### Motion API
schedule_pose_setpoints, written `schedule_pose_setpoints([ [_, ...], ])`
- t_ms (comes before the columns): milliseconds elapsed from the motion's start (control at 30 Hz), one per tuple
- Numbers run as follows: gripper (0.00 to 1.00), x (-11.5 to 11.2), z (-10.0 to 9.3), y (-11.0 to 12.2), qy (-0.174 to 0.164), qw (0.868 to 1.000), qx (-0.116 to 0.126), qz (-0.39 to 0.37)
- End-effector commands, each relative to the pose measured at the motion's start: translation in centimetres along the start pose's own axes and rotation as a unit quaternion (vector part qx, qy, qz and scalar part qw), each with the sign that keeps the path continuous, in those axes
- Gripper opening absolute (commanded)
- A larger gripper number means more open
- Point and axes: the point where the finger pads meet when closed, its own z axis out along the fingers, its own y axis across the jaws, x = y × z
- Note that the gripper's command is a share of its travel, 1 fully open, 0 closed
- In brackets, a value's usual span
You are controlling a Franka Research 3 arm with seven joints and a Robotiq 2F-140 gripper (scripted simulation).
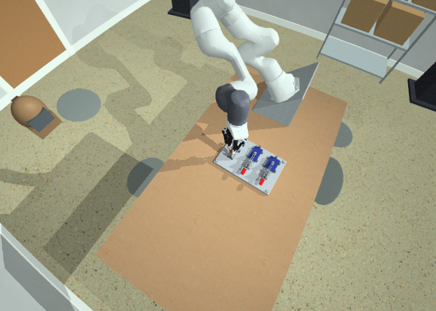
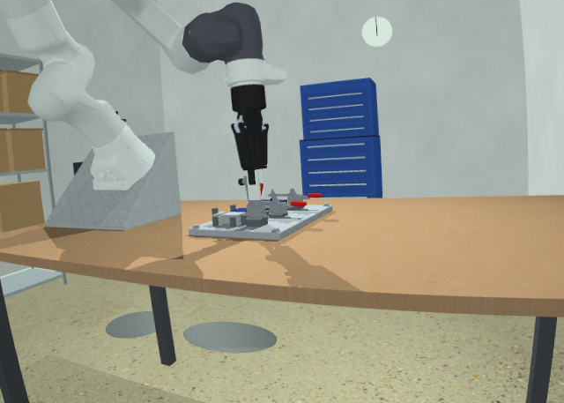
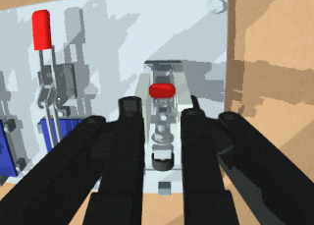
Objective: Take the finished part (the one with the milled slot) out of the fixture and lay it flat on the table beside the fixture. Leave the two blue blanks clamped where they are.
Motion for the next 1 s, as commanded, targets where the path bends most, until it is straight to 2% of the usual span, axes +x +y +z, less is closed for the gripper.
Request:
schedule_pose_setpoints([
  [0, 0.0, -1.14, 0.37, 0.02, -0.011, 1.0, -0.005, 0.004],
  [267, 0.0, -1.14, 0.37, 0.02, -0.011, 1.0, -0.005, 0.004],
  [300, 0.28, -1.14, 0.37, 0.02, -0.011, 1.0, -0.005, 0.004],
  [967, 0.28, -1.14, 0.37, 0.02, -0.011, 1.0, -0.005, 0.004],
])
